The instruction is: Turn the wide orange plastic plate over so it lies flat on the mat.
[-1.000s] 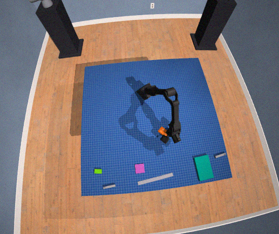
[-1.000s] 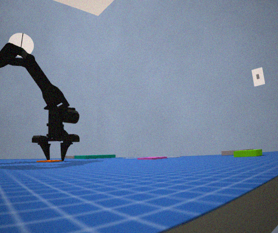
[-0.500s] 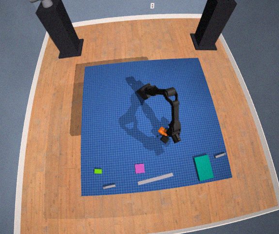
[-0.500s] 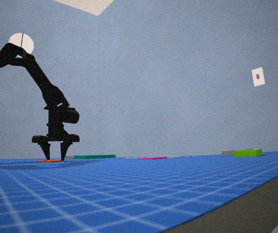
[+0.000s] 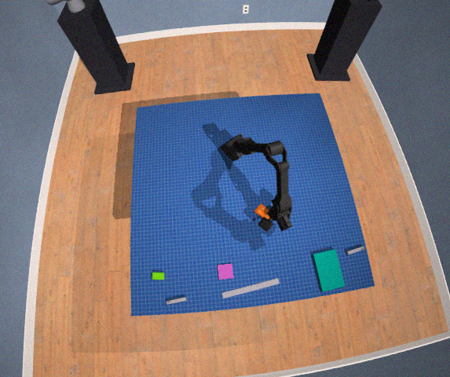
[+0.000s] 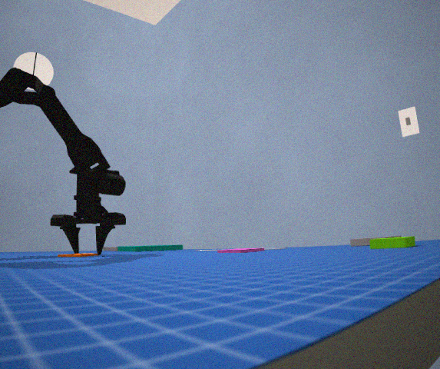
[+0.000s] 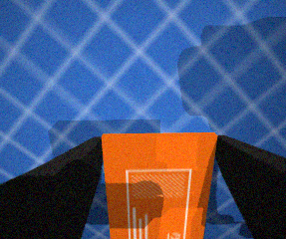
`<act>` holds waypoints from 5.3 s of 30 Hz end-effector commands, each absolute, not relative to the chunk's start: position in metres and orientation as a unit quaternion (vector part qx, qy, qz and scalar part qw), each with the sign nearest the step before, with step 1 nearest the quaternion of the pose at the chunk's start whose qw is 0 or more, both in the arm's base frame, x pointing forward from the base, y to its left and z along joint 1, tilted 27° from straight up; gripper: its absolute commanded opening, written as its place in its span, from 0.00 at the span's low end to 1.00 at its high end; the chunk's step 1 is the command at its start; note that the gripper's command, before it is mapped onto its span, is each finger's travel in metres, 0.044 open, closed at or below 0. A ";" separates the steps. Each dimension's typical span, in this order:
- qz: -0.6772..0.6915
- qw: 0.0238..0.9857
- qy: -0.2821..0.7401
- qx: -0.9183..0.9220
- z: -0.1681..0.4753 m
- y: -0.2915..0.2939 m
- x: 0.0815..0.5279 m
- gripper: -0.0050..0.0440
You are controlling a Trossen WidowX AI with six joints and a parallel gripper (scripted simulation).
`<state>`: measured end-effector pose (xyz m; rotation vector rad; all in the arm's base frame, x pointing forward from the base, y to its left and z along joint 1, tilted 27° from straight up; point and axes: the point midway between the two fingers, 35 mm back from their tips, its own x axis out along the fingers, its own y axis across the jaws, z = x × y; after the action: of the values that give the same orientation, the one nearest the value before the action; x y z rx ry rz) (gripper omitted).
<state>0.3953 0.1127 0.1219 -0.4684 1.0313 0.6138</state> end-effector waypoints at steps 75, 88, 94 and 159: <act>0.284 0.804 0.474 -0.218 0.128 0.114 0.395 0.69; 0.284 0.804 0.474 -0.218 0.128 0.114 0.395 0.69; 0.284 0.804 0.474 -0.218 0.128 0.114 0.395 0.69; 0.317 0.878 0.318 -0.164 0.149 0.097 0.376 0.69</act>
<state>0.3784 0.1006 0.1363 -0.3606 0.7405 0.6673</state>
